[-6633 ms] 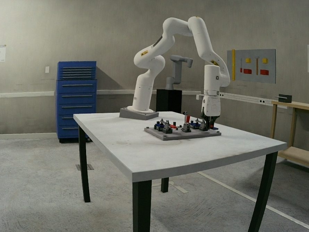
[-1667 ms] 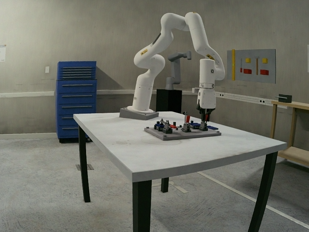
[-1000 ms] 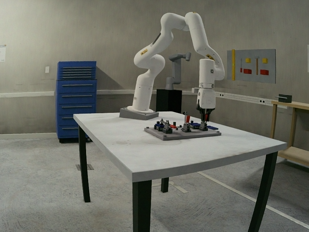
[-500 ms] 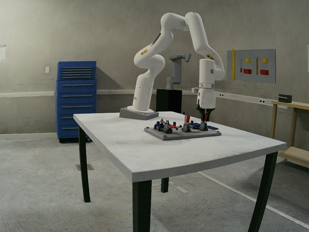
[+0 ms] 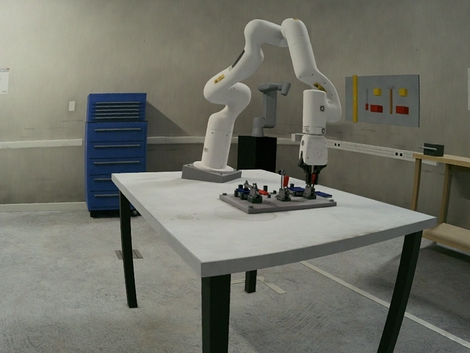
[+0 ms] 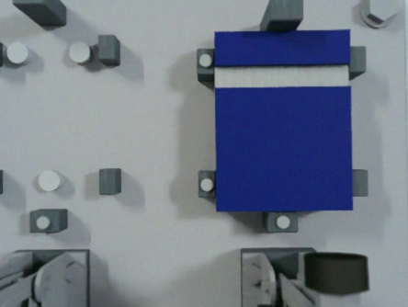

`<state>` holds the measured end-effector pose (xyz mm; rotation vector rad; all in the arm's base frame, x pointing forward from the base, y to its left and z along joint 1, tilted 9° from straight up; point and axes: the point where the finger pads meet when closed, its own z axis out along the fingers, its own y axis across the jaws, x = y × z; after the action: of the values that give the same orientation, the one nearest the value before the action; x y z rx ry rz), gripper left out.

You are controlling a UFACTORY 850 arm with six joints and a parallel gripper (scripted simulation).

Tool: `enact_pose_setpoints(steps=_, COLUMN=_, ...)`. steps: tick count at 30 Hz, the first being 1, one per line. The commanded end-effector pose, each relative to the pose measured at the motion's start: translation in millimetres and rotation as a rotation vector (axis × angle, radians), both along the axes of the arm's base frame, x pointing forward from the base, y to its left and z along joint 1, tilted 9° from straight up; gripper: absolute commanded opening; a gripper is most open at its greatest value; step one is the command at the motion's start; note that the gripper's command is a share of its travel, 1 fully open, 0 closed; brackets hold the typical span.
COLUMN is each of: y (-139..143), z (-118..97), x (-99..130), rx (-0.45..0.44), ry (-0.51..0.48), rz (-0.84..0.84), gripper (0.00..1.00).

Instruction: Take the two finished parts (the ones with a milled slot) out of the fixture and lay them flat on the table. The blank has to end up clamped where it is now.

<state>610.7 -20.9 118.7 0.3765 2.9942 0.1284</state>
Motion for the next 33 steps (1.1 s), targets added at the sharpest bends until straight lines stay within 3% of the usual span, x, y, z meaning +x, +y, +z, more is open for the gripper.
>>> enact_pose_setpoints(steps=1, y=0.2, z=0.6, x=-0.4, rx=0.0, ry=-0.001, rz=0.0, gripper=0.0)
enact_pose_setpoints(steps=24, y=0.5, z=0.4, x=-1.7, rx=0.0, ry=-0.001, rz=0.0, gripper=0.0)
enact_pose_setpoints(steps=25, y=0.6, z=0.0, x=-1.7, rx=0.0, ry=-0.001, rz=0.0, gripper=0.48)
enact_pose_setpoints(steps=33, y=0.4, z=0.4, x=-1.1, rx=0.0, ry=-0.003, rz=0.0, gripper=0.48)
